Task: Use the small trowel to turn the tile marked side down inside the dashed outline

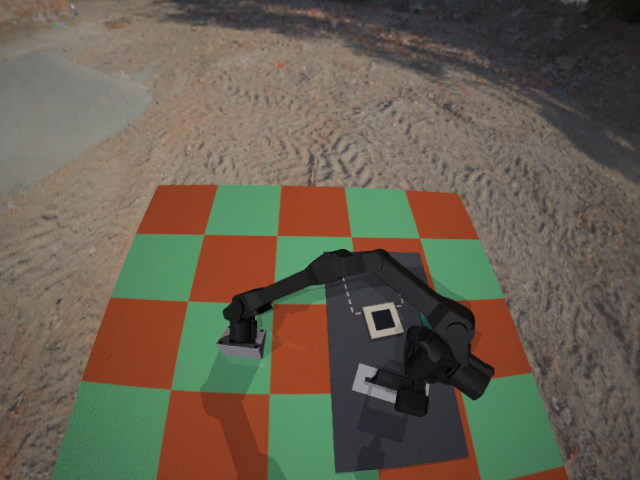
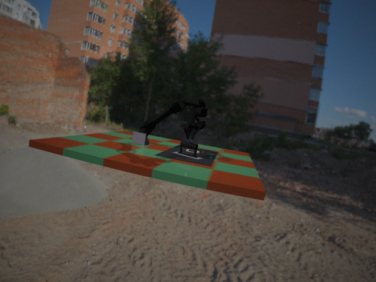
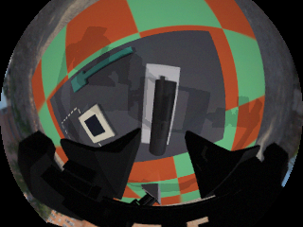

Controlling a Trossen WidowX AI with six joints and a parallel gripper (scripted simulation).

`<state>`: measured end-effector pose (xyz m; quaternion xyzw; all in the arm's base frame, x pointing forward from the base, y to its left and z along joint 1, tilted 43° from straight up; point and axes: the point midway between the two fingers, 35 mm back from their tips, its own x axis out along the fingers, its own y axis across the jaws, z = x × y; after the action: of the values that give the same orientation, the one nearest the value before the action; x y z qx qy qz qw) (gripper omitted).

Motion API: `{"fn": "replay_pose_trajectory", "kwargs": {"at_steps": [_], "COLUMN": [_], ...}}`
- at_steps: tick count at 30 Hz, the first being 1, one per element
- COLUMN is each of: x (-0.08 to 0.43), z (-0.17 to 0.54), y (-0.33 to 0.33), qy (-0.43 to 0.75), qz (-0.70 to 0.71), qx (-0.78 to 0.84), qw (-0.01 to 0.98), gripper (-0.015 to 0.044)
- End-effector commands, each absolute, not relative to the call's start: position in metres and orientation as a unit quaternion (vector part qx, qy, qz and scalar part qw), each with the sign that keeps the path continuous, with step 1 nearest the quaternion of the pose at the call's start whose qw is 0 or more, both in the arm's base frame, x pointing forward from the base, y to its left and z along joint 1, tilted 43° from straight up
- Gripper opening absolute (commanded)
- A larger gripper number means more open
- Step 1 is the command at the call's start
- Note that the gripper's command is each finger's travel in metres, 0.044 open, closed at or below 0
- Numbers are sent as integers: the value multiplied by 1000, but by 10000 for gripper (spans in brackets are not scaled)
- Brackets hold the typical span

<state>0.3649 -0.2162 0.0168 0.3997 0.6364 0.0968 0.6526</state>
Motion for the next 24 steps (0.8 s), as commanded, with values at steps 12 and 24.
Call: {"fn": "replay_pose_trajectory", "kwargs": {"at_steps": [12, 24], "x": [372, 375], "z": [6, -8], "y": [-207, -195], "qy": [637, 637], "qz": [94, 94], "qx": [411, 411], "qw": [646, 646], "gripper": [270, 270]}}
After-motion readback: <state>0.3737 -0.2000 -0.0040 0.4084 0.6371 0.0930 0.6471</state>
